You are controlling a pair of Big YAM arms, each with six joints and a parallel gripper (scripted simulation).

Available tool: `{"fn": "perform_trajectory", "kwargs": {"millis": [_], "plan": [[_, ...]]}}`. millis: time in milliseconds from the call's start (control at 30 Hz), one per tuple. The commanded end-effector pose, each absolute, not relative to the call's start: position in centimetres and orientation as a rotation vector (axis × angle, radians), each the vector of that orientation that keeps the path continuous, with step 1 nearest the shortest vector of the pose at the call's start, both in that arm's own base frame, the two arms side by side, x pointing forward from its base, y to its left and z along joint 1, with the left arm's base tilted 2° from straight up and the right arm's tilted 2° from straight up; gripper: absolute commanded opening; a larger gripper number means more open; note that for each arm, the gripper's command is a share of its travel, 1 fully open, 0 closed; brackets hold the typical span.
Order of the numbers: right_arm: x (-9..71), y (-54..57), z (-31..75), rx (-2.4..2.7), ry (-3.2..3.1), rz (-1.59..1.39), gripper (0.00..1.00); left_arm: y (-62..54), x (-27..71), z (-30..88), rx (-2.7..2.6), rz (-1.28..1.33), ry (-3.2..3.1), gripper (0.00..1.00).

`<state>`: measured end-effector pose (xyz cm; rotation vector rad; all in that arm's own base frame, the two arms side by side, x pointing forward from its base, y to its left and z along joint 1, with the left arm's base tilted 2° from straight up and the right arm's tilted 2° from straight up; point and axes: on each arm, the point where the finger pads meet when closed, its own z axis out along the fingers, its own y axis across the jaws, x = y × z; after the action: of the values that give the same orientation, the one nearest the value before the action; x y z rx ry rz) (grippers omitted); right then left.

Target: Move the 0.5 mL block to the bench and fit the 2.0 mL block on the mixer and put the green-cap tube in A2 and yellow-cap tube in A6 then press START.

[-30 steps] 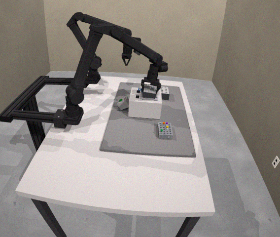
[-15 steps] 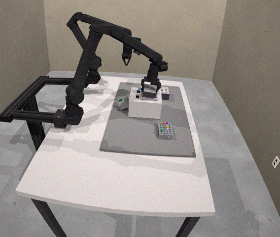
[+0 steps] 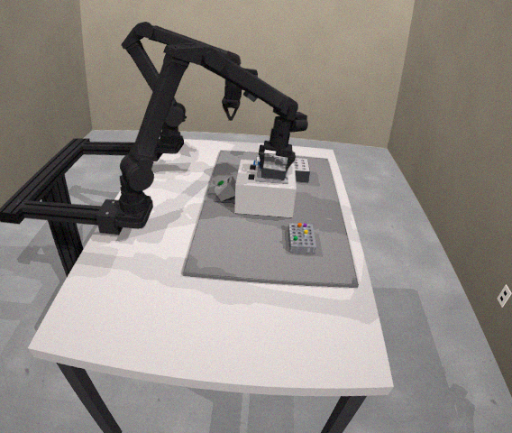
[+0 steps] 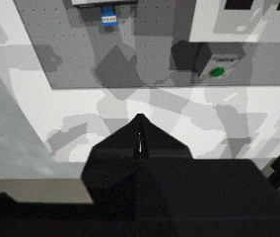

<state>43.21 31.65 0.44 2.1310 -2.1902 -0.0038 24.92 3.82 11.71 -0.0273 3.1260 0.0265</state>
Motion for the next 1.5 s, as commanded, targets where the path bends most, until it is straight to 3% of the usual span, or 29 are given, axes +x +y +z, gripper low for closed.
{"fn": "perform_trajectory", "kwargs": {"millis": [0,1467], "plan": [[44.1,33.3,3.8,2.176,-2.234,0.0,0.0,3.9,26.7,13.8,-0.009,0.04,3.072,0.0],[46.2,33.9,4.2,2.223,-2.25,0.009,0.0,3.8,25.6,12.7,-0.009,0.034,3.1,0.0]]}}
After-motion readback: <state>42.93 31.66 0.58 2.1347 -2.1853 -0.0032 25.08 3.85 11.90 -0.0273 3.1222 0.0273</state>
